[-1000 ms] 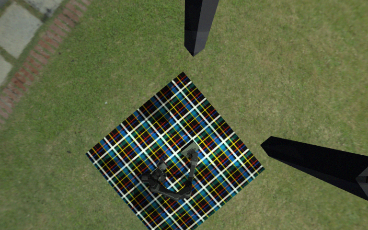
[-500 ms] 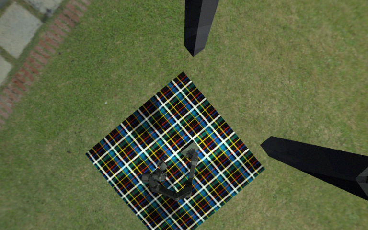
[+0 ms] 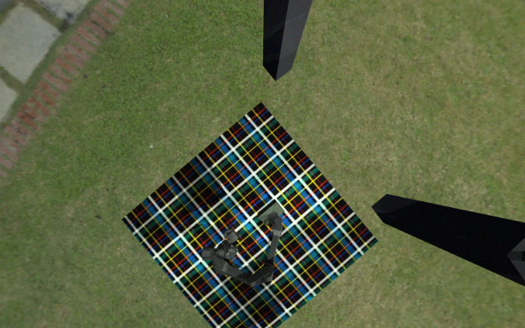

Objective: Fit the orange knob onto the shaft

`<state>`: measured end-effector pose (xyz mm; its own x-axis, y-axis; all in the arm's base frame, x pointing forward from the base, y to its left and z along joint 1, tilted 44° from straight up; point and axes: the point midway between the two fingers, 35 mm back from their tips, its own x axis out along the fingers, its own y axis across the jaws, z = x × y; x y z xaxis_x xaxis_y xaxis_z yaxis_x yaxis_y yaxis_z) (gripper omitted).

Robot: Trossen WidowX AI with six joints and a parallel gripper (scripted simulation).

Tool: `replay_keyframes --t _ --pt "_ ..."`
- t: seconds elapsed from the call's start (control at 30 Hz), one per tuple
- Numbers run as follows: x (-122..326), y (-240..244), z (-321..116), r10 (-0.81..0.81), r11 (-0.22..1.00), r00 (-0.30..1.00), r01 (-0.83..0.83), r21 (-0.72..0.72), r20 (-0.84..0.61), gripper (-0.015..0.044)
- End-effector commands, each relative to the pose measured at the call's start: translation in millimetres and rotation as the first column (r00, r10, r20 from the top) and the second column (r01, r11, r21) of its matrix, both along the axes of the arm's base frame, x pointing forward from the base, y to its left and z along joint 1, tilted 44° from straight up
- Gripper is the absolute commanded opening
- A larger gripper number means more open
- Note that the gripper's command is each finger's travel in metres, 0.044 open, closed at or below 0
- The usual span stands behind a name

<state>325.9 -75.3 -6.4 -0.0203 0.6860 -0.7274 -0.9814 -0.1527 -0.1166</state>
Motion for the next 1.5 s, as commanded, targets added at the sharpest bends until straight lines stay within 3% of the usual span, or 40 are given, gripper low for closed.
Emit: replay_keyframes --t 0.0,0.1,1.47 --pt "3.2 -1.9 2.8 0.072 0.997 0.994 -0.072 -0.002 0.076 0.0" --pt "3.9 -2.3 2.7 0.132 0.991 0.982 -0.133 -0.007 0.133 0.0" --pt "1.8 -0.9 0.8 0.132 0.991 0.982 -0.133 -0.007 0.133 0.0"
